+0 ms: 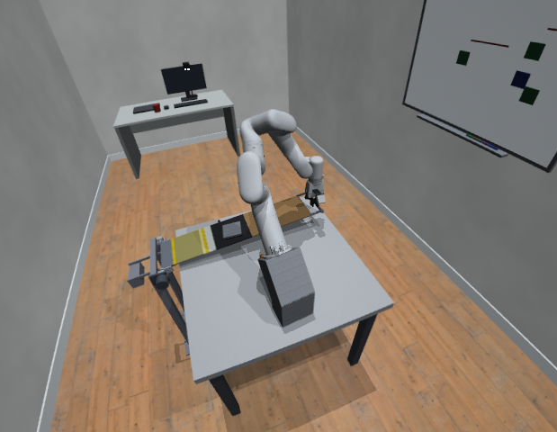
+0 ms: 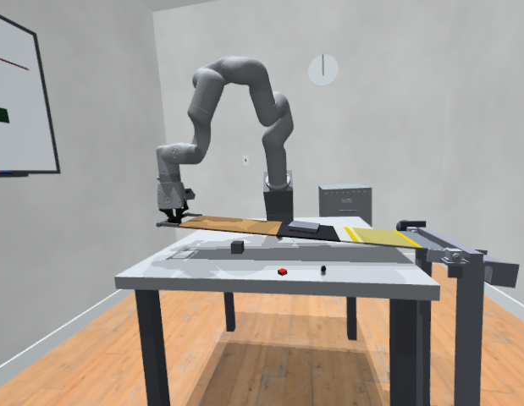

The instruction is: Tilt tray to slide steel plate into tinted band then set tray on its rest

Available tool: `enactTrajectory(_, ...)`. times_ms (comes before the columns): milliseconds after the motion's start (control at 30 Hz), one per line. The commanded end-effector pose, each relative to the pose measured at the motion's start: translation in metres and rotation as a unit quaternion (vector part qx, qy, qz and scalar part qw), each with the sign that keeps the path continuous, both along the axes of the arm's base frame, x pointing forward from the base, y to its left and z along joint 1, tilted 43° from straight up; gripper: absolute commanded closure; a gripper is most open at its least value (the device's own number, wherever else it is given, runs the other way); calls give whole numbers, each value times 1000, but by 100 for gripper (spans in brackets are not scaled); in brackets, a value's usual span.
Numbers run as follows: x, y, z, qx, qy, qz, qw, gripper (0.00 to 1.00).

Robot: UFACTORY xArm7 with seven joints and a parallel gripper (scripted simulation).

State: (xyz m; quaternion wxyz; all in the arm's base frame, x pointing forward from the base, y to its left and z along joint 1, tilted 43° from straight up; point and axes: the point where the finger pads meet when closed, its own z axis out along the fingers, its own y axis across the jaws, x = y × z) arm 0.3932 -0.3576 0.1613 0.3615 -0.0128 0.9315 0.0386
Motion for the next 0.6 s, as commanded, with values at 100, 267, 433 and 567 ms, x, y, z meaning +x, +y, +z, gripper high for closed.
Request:
enactTrajectory(100, -39, 2, 42, -3, -5, -4, 1000, 100)
enactTrajectory(267, -47, 3, 50, -3, -5, -4, 1000, 100)
enactTrajectory(433, -50, 4, 54, -3, -5, -4, 1000, 100)
enactTrajectory(567, -53, 4, 58, -3, -5, -4, 1000, 100)
